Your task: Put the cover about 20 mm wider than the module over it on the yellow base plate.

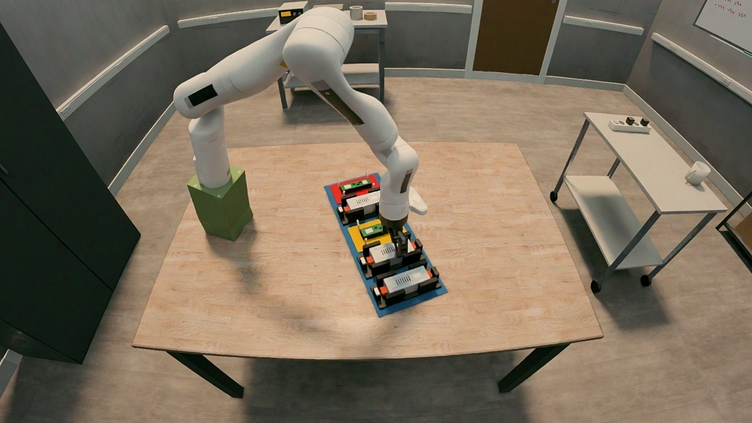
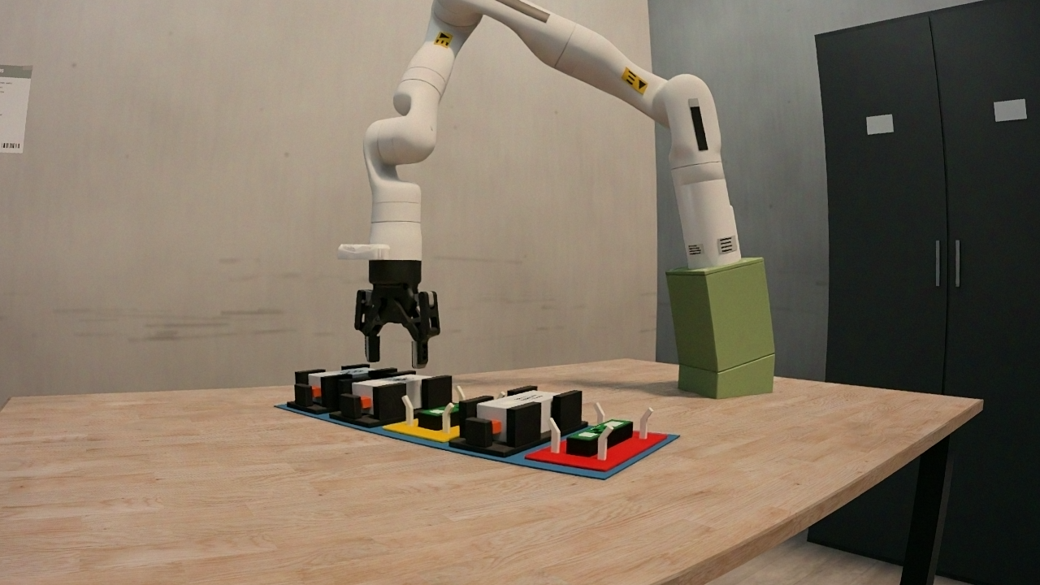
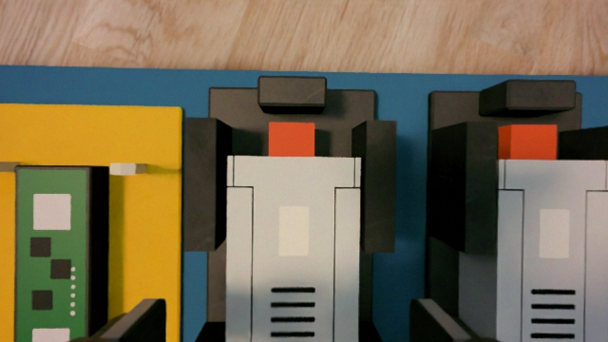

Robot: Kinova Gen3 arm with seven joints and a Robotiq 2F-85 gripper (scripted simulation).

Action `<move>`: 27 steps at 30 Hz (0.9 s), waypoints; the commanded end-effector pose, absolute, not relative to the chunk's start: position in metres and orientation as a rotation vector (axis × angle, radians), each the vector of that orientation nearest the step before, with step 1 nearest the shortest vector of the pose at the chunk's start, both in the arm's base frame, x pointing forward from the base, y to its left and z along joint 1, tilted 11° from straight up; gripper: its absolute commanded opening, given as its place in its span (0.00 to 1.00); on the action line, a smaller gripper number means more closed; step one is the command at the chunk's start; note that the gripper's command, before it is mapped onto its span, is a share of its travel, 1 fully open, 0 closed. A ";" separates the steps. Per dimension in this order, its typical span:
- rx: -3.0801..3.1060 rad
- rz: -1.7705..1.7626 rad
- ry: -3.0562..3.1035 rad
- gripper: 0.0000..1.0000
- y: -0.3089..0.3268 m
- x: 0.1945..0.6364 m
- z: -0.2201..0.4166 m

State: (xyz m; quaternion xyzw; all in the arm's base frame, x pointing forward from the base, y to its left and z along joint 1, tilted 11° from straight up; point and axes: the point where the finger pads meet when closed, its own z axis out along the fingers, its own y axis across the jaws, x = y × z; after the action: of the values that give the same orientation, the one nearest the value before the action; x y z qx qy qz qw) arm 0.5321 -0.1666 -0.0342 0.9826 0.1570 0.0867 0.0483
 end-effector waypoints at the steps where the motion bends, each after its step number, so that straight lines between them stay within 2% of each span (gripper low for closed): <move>1: 2.994 0.267 0.479 1.00 -0.167 0.533 -0.036; 27: 2.994 0.267 0.479 1.00 -0.168 0.536 -0.048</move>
State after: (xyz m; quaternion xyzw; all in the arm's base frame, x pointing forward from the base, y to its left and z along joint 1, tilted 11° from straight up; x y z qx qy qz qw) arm 0.5349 -0.1676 -0.0483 0.9826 0.1570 0.0868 0.0484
